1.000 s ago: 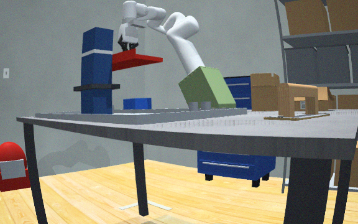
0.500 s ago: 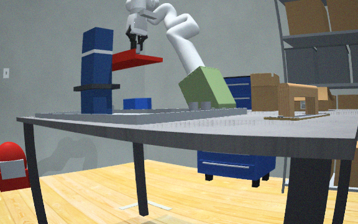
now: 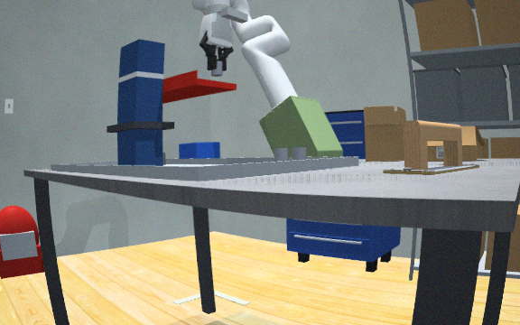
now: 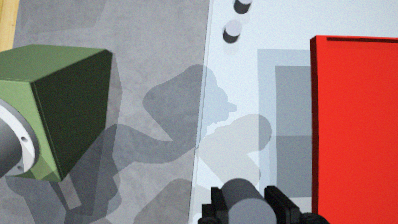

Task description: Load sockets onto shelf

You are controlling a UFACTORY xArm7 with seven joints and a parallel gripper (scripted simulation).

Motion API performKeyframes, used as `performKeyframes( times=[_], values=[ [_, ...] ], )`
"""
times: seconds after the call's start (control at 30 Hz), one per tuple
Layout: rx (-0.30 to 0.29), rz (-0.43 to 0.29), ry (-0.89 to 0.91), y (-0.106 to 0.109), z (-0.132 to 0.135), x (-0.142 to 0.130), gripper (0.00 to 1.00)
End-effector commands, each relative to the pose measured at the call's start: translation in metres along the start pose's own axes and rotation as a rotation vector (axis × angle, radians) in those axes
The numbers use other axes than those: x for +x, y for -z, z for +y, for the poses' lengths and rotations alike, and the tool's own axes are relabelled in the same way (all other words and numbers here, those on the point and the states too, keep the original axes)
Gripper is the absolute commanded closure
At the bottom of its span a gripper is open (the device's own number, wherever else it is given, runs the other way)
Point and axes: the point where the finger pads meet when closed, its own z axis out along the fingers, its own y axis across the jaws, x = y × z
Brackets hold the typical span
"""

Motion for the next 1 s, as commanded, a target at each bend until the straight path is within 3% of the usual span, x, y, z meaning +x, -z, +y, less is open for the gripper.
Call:
performKeyframes(
  times=[0.0, 0.17, 0.27, 0.37, 0.4, 0.43, 0.47, 0.53, 0.57, 0.97],
  values=[
    [-0.001, -0.001, -0.002, 0.0, 0.004, 0.004, 1.0],
    [0.0, 0.001, -0.002, 0.001, 0.011, 0.004, 1.0],
    [0.005, 0.007, -0.005, 0.006, 0.072, 0.005, 1.0],
    [0.005, 0.007, -0.005, 0.006, 0.072, 0.005, 1.0],
    [0.004, 0.006, -0.004, 0.005, 0.097, 0.005, 1.0],
    [0.004, 0.006, -0.004, 0.005, 0.097, 0.005, 1.0],
    [0.002, 0.004, -0.003, 0.003, 0.118, 0.005, 1.0],
    [0.002, 0.004, -0.003, 0.003, 0.118, 0.005, 1.0],
    [0.0, 0.001, -0.002, 0.001, 0.132, 0.005, 1.0],
    [-0.002, 0.0, -0.001, 0.0, 0.14, 0.005, 1.0]
  ],
)
